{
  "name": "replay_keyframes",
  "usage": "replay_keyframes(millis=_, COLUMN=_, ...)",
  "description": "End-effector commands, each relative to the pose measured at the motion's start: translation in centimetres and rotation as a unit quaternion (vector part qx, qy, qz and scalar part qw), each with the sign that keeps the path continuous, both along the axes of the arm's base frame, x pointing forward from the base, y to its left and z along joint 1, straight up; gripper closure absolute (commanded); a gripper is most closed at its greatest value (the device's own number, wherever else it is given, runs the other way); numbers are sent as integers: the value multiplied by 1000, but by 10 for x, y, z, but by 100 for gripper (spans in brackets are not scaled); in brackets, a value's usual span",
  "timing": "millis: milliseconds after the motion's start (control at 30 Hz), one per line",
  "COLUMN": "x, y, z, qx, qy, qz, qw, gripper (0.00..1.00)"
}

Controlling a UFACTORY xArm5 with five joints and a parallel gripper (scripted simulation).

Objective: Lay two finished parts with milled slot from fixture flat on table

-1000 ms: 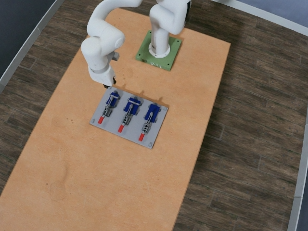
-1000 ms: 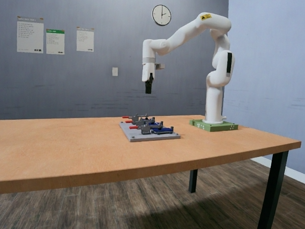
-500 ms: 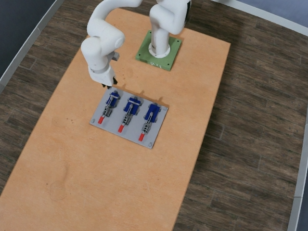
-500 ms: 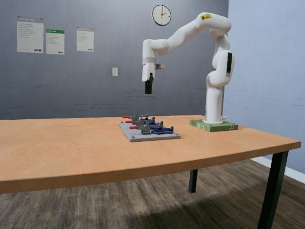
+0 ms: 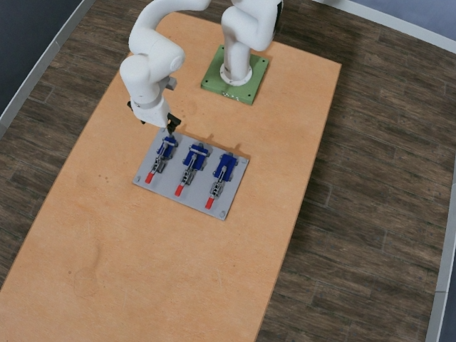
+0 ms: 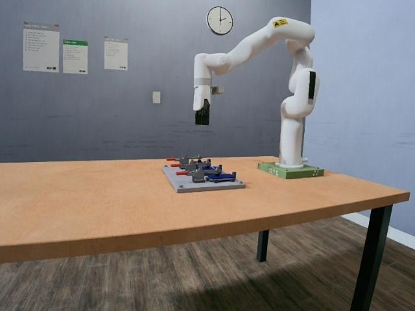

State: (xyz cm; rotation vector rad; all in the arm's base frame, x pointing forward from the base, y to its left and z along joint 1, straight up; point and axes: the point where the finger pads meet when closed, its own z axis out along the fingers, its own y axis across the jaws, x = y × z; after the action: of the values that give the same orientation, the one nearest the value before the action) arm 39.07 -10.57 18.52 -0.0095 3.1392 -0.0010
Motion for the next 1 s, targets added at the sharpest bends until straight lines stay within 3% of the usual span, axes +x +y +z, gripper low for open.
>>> replay_keyframes(millis=0, x=1, y=0, z=1, qx=0, qy=-2, qz=0, qw=1000, gripper=0)
replay_keyframes(millis=867, x=1, y=0, z=1, qx=0, qy=-2, qz=0, qw=1000, gripper=0)
replay_keyframes(millis=900, x=1, y=0, z=1, qx=0, qy=-2, qz=0, qw=1000, gripper=52)
replay_keyframes(millis=967, x=1, y=0, z=1, qx=0, qy=-2, qz=0, qw=1000, gripper=52)
